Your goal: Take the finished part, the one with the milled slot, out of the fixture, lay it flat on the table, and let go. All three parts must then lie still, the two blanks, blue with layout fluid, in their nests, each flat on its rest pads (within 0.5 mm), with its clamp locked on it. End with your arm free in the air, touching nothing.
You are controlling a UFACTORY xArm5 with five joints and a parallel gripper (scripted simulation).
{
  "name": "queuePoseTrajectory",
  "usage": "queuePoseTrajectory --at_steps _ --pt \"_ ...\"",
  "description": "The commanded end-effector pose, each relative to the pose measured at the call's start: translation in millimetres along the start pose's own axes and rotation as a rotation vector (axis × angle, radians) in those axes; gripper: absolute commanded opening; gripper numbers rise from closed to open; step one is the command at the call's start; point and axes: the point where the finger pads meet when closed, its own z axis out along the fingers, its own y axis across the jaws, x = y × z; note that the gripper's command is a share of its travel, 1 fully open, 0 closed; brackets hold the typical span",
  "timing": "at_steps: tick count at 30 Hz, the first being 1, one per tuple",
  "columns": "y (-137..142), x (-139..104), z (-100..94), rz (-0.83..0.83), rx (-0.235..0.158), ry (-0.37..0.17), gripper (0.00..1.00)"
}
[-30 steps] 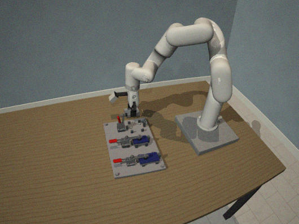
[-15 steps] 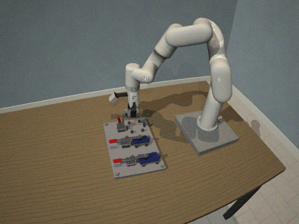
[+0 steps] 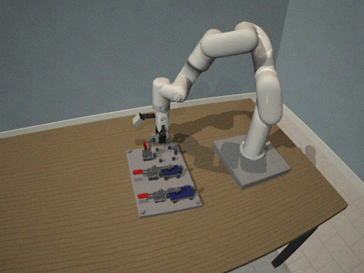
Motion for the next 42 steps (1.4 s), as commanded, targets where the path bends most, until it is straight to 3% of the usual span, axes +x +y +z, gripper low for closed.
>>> queuePoseTrajectory --at_steps 1,11,12,42 --pt "0.7 1.3 -1.2 0.0 -0.002 0.003 0.0" --pt "0.7 1.3 -1.2 0.0 -0.002 0.003 0.0" --pt "0.7 1.3 -1.2 0.0 -0.002 0.003 0.95" --pt "0.7 1.3 -1.2 0.0 -0.002 0.003 0.95"
